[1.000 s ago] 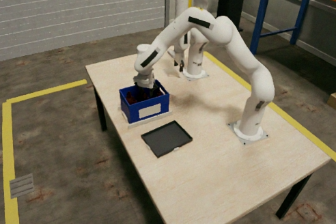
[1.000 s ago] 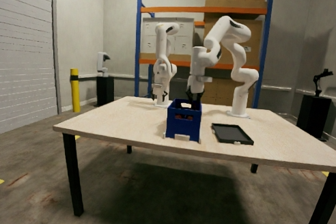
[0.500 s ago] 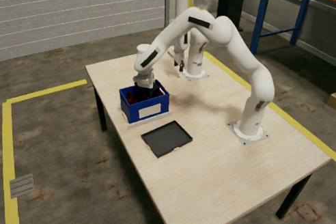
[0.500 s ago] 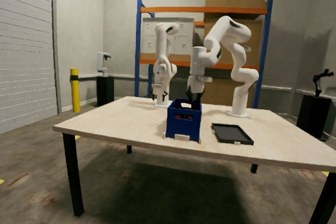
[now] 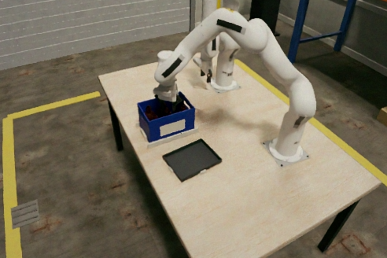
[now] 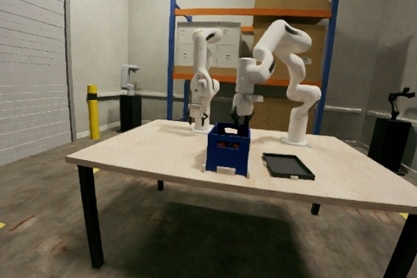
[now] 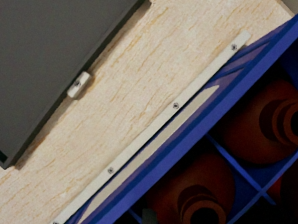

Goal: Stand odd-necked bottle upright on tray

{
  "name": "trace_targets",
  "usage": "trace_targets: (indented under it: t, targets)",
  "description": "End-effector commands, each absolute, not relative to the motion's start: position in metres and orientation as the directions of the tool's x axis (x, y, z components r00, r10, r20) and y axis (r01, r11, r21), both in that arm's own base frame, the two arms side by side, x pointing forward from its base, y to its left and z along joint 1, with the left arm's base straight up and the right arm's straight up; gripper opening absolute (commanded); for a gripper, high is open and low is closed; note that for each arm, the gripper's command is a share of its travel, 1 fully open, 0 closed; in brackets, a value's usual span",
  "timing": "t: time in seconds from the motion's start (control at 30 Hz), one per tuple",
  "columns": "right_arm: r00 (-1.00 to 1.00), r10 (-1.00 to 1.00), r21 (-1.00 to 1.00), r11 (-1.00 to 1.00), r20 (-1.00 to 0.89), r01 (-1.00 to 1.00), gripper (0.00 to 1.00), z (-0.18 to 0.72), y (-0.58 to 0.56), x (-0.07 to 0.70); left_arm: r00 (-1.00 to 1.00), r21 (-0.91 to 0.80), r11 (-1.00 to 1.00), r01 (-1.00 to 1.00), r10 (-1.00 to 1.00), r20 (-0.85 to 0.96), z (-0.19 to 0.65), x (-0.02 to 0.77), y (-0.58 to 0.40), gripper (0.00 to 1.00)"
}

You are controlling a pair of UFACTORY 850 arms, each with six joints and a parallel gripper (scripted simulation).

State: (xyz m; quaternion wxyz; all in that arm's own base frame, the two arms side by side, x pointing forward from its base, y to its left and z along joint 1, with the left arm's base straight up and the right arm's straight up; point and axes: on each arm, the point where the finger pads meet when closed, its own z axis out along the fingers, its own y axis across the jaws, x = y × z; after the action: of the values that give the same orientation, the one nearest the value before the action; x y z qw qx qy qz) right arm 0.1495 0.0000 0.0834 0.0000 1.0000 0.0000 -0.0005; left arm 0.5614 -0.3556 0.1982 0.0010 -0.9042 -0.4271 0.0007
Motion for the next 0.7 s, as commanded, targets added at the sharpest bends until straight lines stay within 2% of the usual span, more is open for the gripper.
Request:
trace_targets:
  t: [0.0, 0.67]
  targets:
    - [1.000, 0.000, 0.000, -1.000, 0.000, 0.000, 1.00, 0.084, 0.000, 0.150, 0.635, 0.000, -0.635, 0.772, 0.772, 0.000, 0.199, 0.562, -0.356, 0.66]
    - [1.000, 0.000, 0.000, -1.000, 0.000, 0.000, 1.00, 0.084, 0.000, 0.150, 0.635, 0.000, -0.635, 0.772, 0.772, 0.000, 0.186, 0.562, -0.356, 0.66]
